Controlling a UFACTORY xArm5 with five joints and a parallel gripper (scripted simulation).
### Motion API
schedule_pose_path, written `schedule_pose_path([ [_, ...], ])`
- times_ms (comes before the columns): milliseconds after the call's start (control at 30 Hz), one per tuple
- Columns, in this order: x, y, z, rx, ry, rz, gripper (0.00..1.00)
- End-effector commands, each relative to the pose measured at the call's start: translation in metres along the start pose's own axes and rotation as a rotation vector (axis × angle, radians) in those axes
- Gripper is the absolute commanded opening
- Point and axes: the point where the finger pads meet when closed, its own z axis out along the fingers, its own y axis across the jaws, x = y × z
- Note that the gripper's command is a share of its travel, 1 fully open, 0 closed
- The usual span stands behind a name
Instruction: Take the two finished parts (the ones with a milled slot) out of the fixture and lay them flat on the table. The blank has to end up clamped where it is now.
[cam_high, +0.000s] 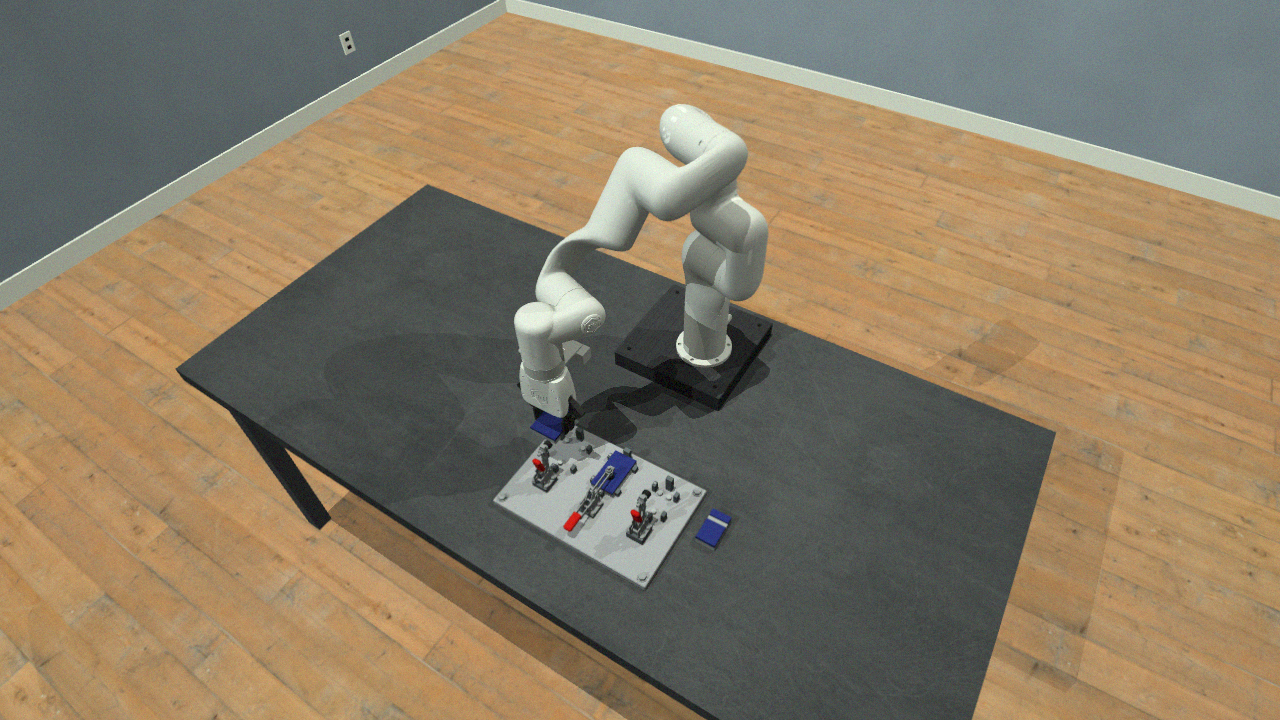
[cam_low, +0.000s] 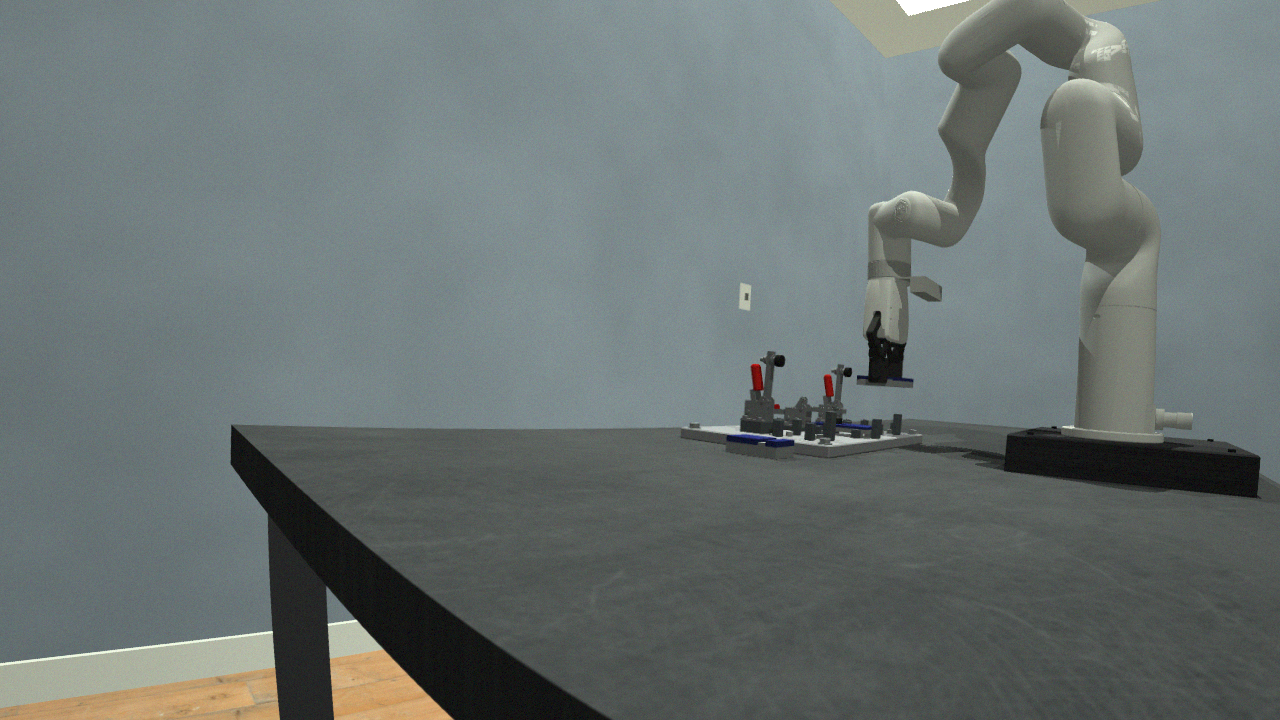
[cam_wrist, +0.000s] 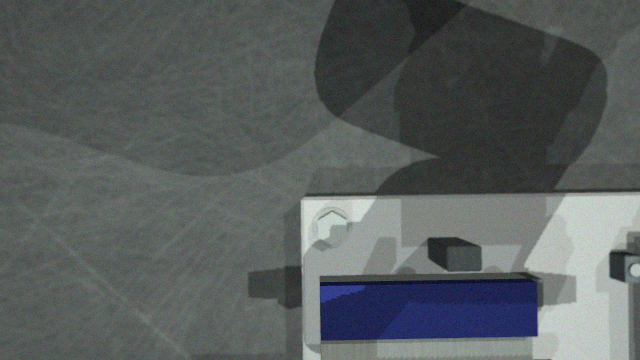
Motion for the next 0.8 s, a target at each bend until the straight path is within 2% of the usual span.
schedule_pose_path([
  [0,-0.001,-0.009,-0.001,0.001,-0.003,0.0,0.0],
  [767,-0.001,-0.059,-0.001,0.001,-0.004,0.0,0.0],
])
